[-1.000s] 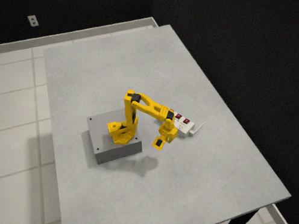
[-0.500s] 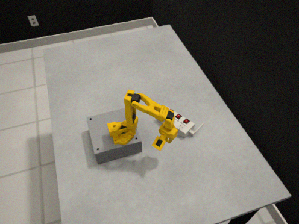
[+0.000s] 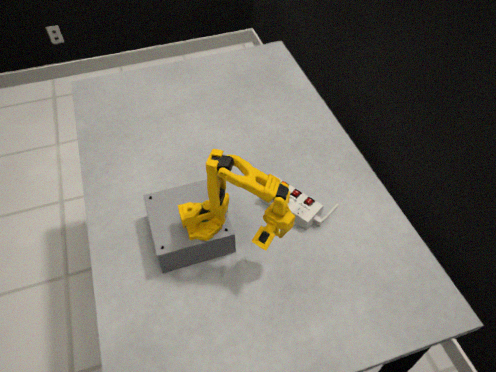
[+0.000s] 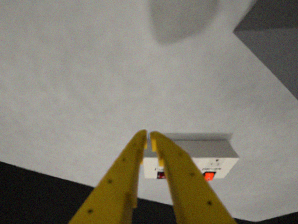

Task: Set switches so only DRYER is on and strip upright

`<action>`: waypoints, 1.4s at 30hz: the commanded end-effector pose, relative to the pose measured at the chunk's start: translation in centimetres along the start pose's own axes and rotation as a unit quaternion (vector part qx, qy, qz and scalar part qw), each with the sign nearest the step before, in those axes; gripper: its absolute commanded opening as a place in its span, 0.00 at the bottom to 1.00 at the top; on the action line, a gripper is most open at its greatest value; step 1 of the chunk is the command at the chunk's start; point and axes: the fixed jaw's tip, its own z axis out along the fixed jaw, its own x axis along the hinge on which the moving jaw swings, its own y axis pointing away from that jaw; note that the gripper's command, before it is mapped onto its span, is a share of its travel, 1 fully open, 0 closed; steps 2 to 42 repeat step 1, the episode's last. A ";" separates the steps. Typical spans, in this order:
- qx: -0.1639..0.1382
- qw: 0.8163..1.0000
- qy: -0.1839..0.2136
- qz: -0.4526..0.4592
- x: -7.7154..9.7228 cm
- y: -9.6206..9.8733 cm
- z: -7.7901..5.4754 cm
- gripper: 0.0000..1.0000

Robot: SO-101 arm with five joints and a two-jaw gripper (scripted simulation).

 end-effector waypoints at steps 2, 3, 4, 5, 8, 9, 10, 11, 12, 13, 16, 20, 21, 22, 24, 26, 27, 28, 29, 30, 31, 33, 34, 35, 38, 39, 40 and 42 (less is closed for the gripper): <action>-0.006 1.000 0.003 0.001 -0.2 0.1 -0.1 0.00; -0.006 1.000 0.003 0.001 -0.2 0.1 -0.1 0.00; -0.006 1.000 0.003 0.001 -0.2 0.1 -0.1 0.00; -0.006 1.000 0.003 0.001 -0.2 0.1 -0.1 0.00; -0.006 1.000 0.003 0.001 -0.2 0.1 -0.1 0.00; -0.006 1.000 0.003 0.001 -0.2 0.1 -0.1 0.00; -0.006 1.000 0.003 0.001 -0.2 0.1 -0.1 0.00; -0.006 1.000 0.003 0.001 -0.2 0.1 -0.1 0.00; -0.006 1.000 0.003 0.001 -0.2 0.1 -0.1 0.00; -0.006 1.000 0.003 0.001 -0.2 0.1 -0.1 0.00; -0.006 1.000 0.003 0.001 -0.2 0.1 -0.1 0.00; -0.006 1.000 0.003 0.001 -0.2 0.1 -0.1 0.00; -0.006 1.000 0.003 0.001 -0.2 0.1 -0.1 0.00; -0.006 1.000 0.003 0.001 -0.2 0.1 -0.1 0.00; -0.006 1.000 0.003 0.001 -0.2 0.1 -0.1 0.00; -0.006 1.000 0.003 0.001 -0.2 0.1 -0.1 0.00; -0.006 1.000 0.003 0.001 -0.2 0.1 -0.1 0.00; -0.006 1.000 0.003 0.001 -0.2 0.1 -0.1 0.00; -0.006 1.000 0.003 0.001 -0.2 0.1 -0.1 0.00; -0.006 1.000 0.003 0.001 -0.2 0.1 -0.1 0.00; -0.006 1.000 0.003 0.001 -0.2 0.1 -0.1 0.00; -0.006 1.000 0.003 0.001 -0.2 0.1 -0.1 0.00; -0.006 1.000 0.003 0.001 -0.2 0.1 -0.1 0.00; -0.006 1.000 0.003 0.001 -0.2 0.1 -0.1 0.00; -0.006 1.000 0.003 0.001 -0.2 0.1 -0.1 0.00; -0.006 1.000 0.003 0.001 -0.2 0.1 -0.1 0.00; -0.006 1.000 0.003 0.001 -0.2 0.1 -0.1 0.00; -0.006 1.000 0.003 0.001 -0.2 0.1 -0.1 0.00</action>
